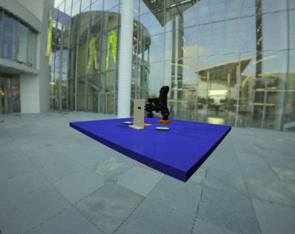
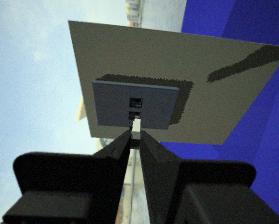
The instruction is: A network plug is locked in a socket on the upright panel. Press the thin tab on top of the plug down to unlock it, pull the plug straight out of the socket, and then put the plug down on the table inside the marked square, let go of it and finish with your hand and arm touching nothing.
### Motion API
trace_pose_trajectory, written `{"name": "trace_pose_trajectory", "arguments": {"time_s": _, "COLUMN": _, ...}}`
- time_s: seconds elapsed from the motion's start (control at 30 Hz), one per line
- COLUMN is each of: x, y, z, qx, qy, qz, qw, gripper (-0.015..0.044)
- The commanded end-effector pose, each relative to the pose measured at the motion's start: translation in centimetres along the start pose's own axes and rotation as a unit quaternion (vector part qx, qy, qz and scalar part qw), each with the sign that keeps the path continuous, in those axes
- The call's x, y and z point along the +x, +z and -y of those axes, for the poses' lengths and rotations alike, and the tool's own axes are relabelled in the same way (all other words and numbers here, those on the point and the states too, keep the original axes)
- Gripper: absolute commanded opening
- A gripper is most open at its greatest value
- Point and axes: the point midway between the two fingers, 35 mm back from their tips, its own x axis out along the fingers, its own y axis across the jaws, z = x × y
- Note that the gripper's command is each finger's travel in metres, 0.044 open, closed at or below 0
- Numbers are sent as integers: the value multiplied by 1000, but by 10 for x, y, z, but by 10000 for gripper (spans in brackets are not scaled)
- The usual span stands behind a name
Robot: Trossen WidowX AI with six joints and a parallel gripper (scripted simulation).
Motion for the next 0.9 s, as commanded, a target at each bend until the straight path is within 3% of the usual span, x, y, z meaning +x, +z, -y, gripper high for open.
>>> {"name": "trace_pose_trajectory", "arguments": {"time_s": 0.0, "x": -4, "y": -1, "z": 2, "qx": 1, "qy": -3, "qz": 2, "qw": 1000, "gripper": 0}}
{"name": "trace_pose_trajectory", "arguments": {"time_s": 0.87, "x": -14, "y": -6, "z": -3, "qx": 1, "qy": 1, "qz": 0, "qw": 1000, "gripper": 0}}
